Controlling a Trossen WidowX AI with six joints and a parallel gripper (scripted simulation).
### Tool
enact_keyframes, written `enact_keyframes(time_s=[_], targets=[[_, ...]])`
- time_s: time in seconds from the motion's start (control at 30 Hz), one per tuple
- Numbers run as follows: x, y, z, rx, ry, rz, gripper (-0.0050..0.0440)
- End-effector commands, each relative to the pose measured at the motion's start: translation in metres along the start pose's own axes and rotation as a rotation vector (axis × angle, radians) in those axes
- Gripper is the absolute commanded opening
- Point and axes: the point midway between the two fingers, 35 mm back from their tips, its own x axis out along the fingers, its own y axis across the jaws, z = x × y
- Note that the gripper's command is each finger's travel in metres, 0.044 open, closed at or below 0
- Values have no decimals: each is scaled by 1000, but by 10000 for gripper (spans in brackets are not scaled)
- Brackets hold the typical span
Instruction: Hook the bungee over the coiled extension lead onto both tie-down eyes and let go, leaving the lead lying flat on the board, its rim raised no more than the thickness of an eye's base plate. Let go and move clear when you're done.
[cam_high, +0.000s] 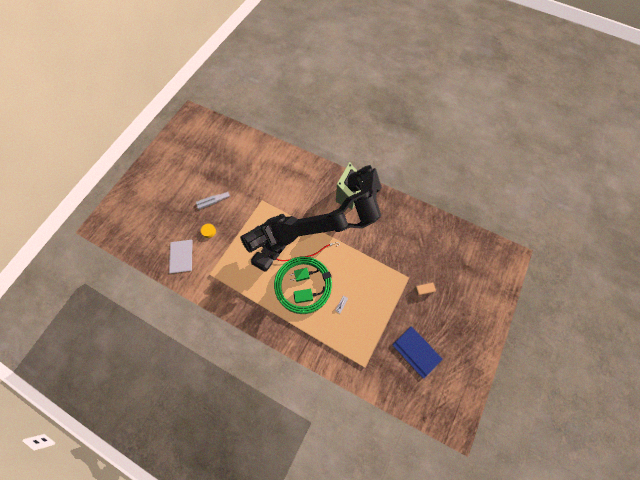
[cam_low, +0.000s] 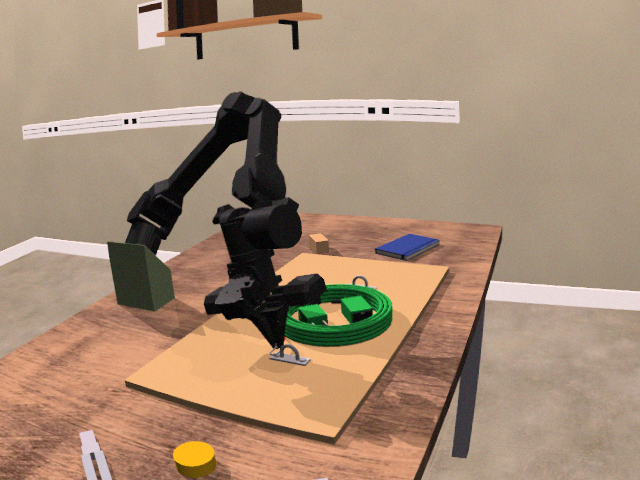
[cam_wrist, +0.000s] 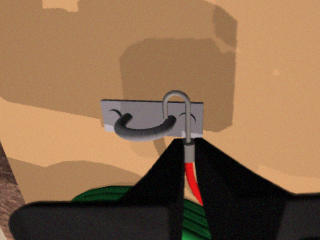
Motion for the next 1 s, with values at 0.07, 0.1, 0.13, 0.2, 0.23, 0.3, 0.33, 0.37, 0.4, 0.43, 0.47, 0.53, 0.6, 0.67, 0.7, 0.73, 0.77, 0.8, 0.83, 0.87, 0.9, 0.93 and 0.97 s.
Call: enact_keyframes(time_s=[0.07,0.1,0.13,0.2,0.23,0.3,0.33,0.37,0.4,0.43,0.47,0.53,0.6,0.67,0.7,0.73,0.77,0.8,0.83,0.87,0.9,0.93,0.97], targets=[[-5,5,-2,-12,-5,13,-50],[-5,5,-2,-12,-5,13,-50],[-5,5,-2,-12,-5,13,-50],[-5,6,-2,-11,-5,13,-50],[-4,6,-2,-11,-5,13,-50],[-4,6,-2,-11,-5,13,-50],[-4,6,-2,-11,-5,13,-50],[-4,7,-3,-11,-5,13,-50],[-4,7,-3,-11,-5,13,-50],[-4,8,-4,-11,-5,13,-50],[-4,8,-4,-11,-5,13,-50],[-3,10,-5,-11,-5,13,-50],[-3,11,-6,-11,-5,13,-50],[-3,12,-7,-12,-5,13,-50],[-3,13,-7,-12,-5,13,-50],[-3,13,-7,-12,-5,13,-50],[-3,14,-8,-12,-5,13,-50],[-3,12,-7,-12,-5,12,-50],[-3,12,-7,-12,-5,12,-50],[-3,12,-7,-12,-5,12,-50],[-3,11,-6,-11,-5,11,-50],[-2,10,-6,-11,-5,10,-50],[-2,9,-5,-10,-5,9,-50]])
